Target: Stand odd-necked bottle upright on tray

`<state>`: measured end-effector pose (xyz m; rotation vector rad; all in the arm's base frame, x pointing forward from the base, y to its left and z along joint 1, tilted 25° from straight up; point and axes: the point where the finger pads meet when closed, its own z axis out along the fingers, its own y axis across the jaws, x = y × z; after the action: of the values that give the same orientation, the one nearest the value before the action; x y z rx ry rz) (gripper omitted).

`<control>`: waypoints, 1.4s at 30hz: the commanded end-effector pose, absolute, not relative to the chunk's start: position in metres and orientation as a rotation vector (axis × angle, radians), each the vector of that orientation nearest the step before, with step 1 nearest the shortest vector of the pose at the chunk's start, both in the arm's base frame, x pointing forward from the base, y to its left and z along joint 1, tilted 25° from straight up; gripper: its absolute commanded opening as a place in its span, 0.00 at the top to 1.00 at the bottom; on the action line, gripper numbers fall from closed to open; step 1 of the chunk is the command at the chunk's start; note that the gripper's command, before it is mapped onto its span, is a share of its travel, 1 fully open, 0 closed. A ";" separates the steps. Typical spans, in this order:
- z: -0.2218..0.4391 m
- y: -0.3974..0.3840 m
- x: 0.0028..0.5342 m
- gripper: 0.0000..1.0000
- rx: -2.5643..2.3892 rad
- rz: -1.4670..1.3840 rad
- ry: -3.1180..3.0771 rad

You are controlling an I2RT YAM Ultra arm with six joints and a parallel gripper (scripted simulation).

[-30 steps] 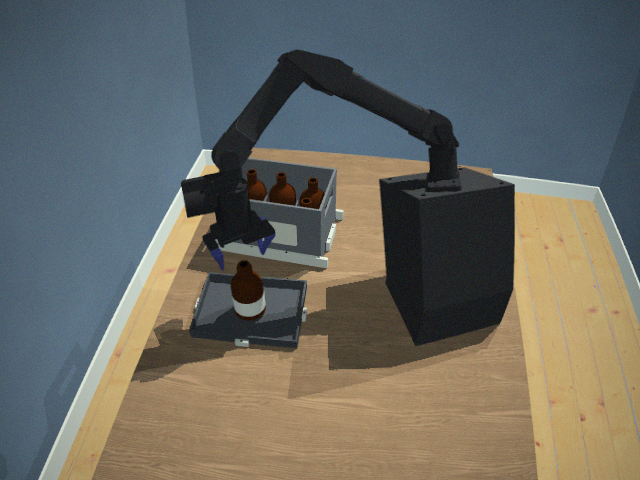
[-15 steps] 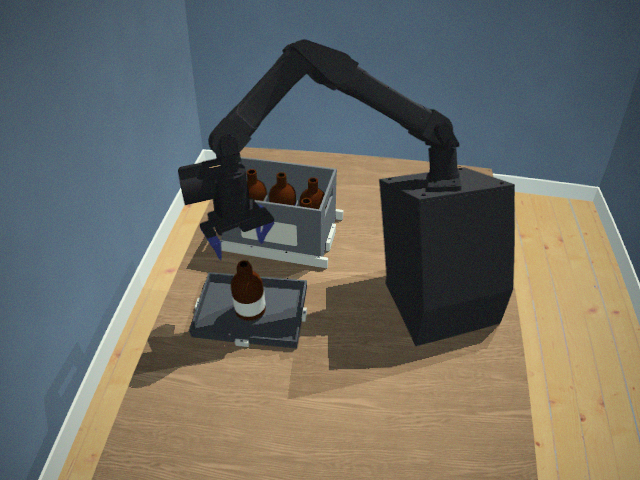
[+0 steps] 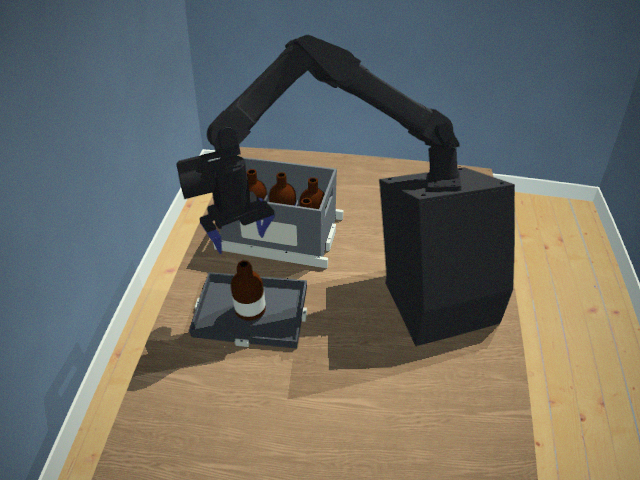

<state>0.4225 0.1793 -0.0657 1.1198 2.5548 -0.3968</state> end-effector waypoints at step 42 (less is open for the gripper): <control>-0.041 0.197 0.426 1.00 1.097 -0.344 2.539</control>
<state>0.4207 0.1791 -0.0634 1.1218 2.5571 -0.4059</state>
